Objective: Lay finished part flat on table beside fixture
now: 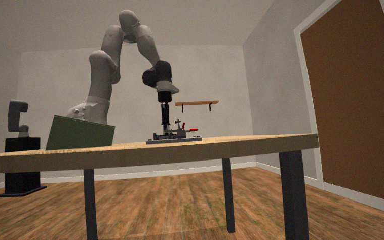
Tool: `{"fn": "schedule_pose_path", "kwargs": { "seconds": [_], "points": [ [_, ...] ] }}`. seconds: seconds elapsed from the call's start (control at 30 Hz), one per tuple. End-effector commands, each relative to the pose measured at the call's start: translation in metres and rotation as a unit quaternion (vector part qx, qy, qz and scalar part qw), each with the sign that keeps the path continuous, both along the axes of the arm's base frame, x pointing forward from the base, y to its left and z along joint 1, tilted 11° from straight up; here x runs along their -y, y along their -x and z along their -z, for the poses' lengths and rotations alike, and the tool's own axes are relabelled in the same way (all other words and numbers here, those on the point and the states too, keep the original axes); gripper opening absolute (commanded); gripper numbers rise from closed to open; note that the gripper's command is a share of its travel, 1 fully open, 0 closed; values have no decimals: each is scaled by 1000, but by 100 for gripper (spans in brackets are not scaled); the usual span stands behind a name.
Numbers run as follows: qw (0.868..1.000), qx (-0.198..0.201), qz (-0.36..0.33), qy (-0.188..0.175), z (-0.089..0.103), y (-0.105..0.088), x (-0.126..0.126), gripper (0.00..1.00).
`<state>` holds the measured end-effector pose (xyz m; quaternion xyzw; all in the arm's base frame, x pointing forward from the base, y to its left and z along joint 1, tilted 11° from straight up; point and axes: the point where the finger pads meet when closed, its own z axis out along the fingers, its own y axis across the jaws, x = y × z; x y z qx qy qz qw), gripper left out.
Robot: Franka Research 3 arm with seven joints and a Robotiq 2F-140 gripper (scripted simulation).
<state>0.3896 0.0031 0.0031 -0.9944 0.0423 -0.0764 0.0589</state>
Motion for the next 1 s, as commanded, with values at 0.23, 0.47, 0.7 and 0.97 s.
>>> {"fn": "schedule_pose_path", "kwargs": {
  "seconds": [0.23,0.47,0.7,0.97],
  "points": [
    [1000,1,-2,1,1,-1,1,0],
    [1000,1,-2,1,0,-1,1,0],
    [1000,1,-2,1,-1,0,1,0],
    [1000,1,-2,1,-7,0,1,0]
  ]
}}
